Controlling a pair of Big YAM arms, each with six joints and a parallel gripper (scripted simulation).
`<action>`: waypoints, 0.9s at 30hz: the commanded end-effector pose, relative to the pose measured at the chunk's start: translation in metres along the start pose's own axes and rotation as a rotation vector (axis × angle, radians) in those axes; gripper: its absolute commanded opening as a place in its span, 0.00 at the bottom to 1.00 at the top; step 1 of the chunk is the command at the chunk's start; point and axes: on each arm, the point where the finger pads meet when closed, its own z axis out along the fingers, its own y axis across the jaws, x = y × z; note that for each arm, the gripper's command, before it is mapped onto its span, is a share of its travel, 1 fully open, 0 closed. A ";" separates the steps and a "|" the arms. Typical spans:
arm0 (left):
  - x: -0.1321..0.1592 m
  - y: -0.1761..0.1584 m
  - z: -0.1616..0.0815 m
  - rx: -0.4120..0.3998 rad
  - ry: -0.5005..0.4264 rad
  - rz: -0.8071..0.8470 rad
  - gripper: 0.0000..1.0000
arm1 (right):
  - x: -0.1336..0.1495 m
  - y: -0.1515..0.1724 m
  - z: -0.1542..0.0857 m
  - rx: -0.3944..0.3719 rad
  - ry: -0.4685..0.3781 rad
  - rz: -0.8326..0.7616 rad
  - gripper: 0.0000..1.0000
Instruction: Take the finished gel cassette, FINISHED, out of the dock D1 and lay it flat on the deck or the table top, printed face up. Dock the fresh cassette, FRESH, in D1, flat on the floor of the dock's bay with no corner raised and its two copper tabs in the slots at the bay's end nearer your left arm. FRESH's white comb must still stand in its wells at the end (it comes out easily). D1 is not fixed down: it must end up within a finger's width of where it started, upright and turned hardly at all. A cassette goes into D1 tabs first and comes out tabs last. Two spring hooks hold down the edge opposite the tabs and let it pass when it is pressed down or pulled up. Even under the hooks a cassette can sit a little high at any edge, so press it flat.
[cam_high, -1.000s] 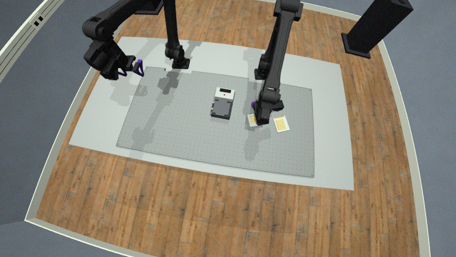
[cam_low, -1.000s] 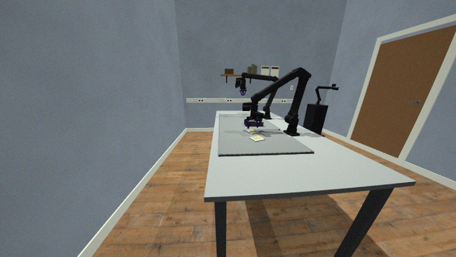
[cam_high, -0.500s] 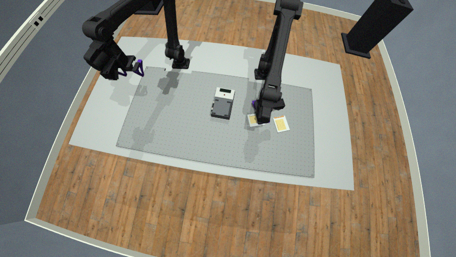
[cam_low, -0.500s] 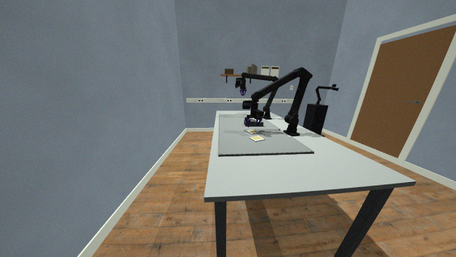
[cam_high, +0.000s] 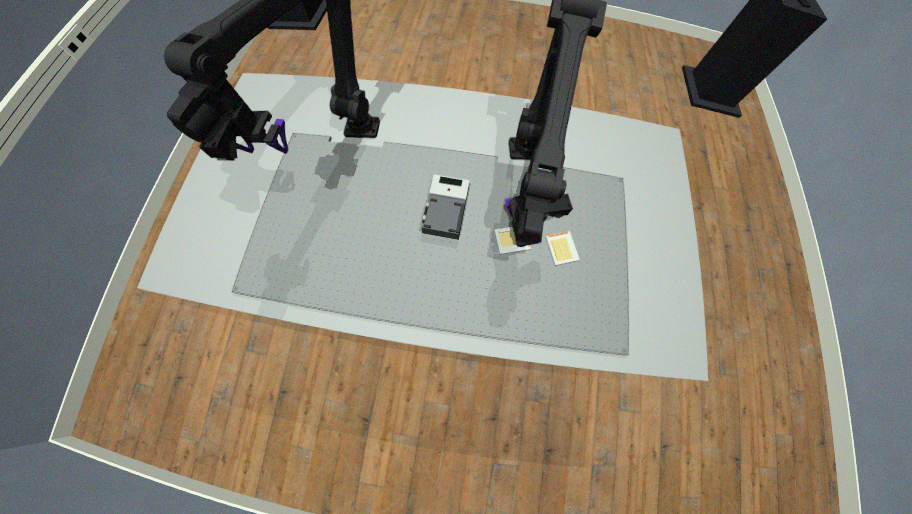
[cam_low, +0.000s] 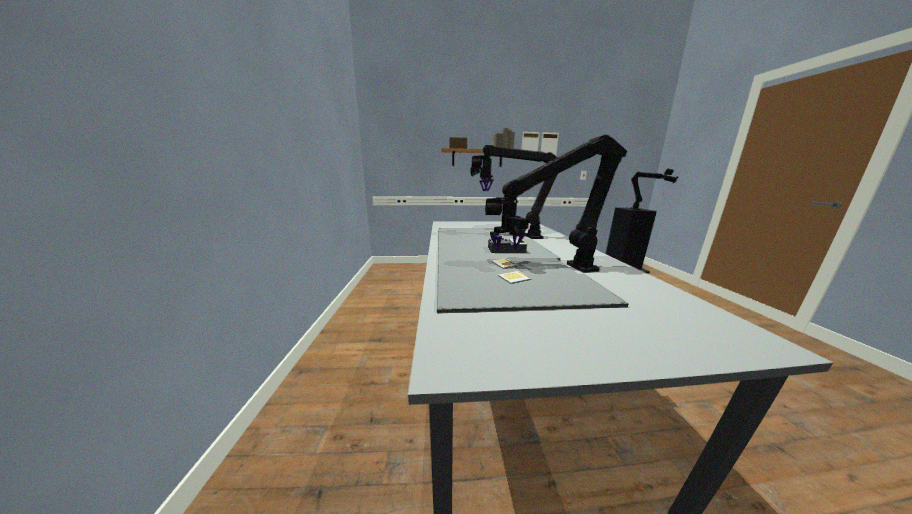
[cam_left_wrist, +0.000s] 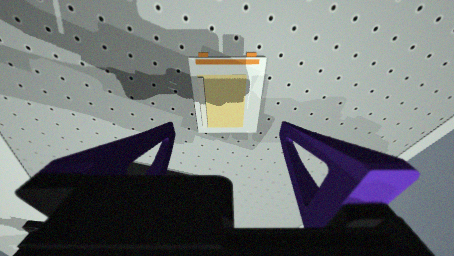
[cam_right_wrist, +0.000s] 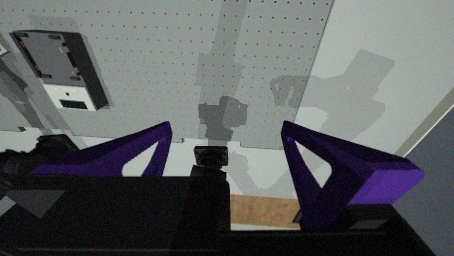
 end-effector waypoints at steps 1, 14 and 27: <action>0.008 -0.017 -0.021 0.045 0.018 0.000 0.98 | -0.010 -0.005 -0.020 0.002 -0.014 0.020 1.00; 0.011 -0.019 -0.024 0.022 0.039 0.298 0.98 | -0.010 -0.005 -0.020 0.002 -0.014 0.020 1.00; 0.012 -0.018 -0.024 0.031 0.074 0.663 0.98 | -0.010 -0.005 -0.020 0.002 -0.014 0.020 1.00</action>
